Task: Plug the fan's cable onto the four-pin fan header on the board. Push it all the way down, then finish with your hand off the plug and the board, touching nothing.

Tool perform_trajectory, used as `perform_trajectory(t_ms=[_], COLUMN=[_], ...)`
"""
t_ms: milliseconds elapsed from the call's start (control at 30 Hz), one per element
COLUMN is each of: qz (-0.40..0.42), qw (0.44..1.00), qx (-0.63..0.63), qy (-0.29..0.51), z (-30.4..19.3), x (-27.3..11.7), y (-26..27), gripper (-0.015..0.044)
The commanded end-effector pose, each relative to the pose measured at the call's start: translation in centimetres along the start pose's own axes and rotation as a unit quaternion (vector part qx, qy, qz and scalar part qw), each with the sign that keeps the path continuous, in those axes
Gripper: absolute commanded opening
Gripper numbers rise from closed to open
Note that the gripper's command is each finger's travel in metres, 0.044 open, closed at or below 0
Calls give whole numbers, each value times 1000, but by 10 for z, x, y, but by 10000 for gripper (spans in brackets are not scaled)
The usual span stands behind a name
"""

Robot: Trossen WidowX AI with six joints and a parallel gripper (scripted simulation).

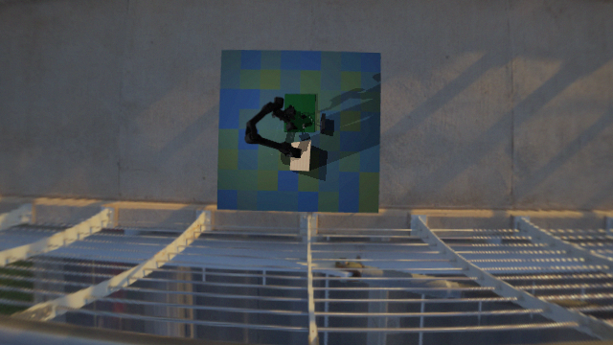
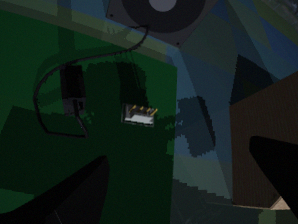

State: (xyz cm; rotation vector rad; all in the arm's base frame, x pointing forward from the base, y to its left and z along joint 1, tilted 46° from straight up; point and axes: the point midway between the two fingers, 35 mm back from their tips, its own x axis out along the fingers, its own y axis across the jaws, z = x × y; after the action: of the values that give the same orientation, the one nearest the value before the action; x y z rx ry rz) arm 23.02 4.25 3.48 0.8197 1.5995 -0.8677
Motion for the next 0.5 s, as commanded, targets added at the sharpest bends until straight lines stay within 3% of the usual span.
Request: perform_trajectory(t_ms=[0,467], qz=[15,101], qw=[999,978], qx=[-15,-51], qy=[48,174], z=[2,12], x=[-4,-19], y=[1,4], gripper=[440,440])
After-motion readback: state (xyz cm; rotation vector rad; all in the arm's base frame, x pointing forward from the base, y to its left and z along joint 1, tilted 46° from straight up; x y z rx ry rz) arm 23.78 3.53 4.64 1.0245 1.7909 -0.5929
